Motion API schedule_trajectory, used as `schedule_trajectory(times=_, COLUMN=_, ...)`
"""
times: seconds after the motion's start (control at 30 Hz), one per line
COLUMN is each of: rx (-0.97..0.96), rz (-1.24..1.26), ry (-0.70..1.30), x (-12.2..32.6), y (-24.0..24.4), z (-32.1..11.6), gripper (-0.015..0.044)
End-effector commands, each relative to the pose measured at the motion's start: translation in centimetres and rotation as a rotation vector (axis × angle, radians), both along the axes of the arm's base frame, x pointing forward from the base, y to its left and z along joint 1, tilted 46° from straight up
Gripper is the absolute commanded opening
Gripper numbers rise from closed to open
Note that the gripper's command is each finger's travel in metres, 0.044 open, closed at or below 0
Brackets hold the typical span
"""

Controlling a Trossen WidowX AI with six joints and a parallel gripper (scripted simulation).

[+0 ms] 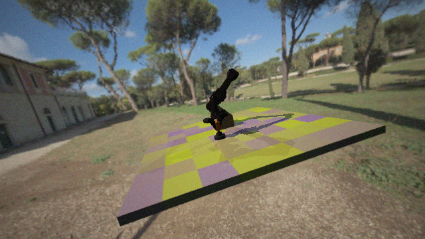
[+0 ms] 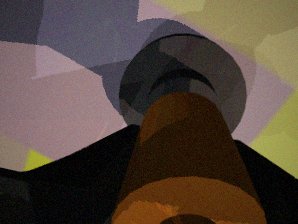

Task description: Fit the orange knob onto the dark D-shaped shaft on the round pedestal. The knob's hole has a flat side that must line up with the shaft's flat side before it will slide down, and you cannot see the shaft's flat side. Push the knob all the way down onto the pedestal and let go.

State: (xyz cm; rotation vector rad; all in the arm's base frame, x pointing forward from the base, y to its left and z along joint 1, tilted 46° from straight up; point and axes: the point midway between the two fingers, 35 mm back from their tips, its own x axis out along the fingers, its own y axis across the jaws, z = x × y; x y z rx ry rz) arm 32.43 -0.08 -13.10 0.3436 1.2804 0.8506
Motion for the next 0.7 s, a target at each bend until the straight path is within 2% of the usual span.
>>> schedule_trajectory(times=0.0, rx=-0.001, rz=0.012, ry=-0.015, x=0.08, y=0.07, z=-0.10, gripper=0.0000)
schedule_trajectory(times=0.67, rx=-0.002, rz=0.026, ry=-0.030, x=-0.02, y=0.08, z=-0.20, gripper=0.0000)
